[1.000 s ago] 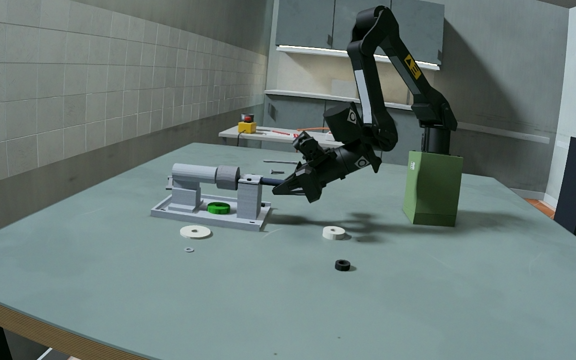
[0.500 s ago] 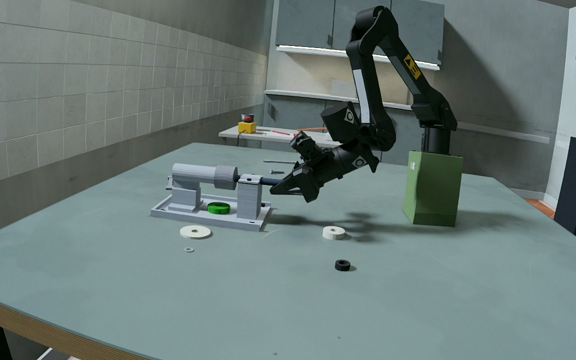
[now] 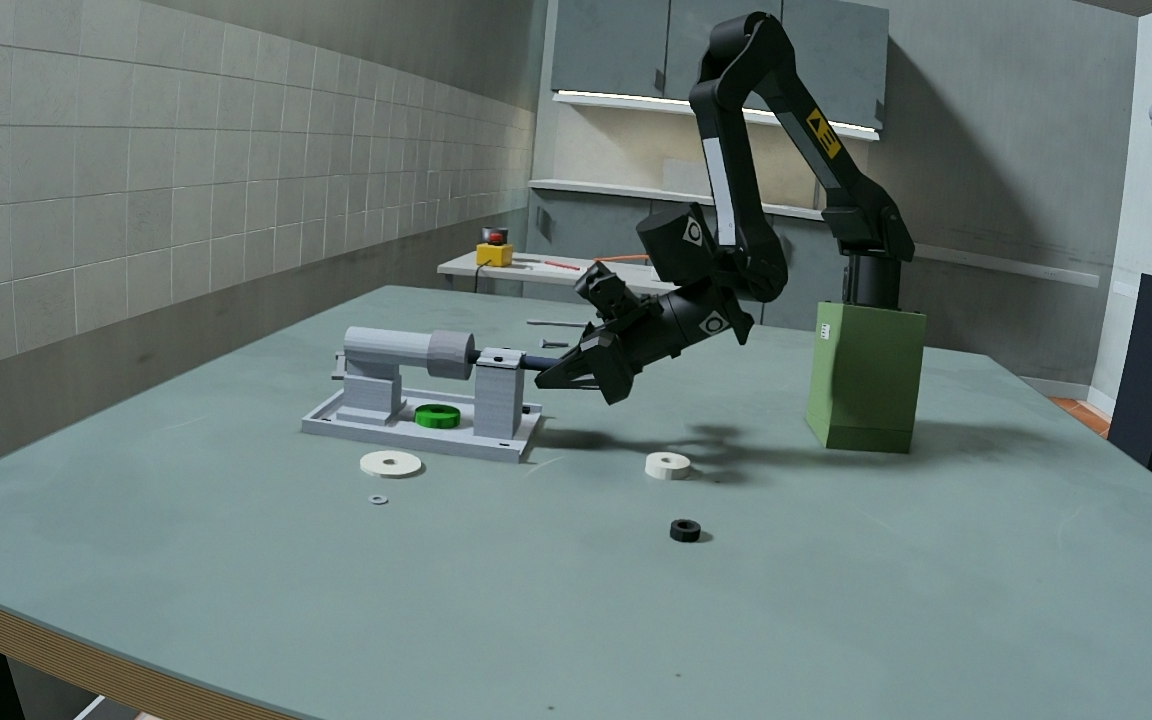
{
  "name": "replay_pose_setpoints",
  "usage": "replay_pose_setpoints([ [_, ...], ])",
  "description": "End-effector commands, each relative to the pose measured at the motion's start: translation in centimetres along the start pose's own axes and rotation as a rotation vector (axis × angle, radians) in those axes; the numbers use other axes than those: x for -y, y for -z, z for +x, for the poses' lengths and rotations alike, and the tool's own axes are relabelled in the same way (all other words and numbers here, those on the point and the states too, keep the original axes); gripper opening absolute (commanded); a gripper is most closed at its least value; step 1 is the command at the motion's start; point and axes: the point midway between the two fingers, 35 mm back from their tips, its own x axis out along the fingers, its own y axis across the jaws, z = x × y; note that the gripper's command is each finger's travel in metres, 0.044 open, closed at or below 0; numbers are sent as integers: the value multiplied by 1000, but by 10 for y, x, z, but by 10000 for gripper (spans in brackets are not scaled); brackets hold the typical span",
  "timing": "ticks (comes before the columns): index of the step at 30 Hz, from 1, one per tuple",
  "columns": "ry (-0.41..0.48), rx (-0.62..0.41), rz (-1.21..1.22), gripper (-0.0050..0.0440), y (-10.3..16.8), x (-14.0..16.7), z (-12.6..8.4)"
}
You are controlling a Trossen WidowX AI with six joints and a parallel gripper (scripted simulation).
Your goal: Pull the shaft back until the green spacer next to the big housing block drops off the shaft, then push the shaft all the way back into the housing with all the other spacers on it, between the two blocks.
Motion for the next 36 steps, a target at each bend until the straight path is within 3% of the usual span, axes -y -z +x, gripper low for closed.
replay_pose_setpoints([
  [1, -2, 35, 19, -50, -17, -2, 3],
  [36, -3, 36, 18, -50, -23, -2, 10],
])
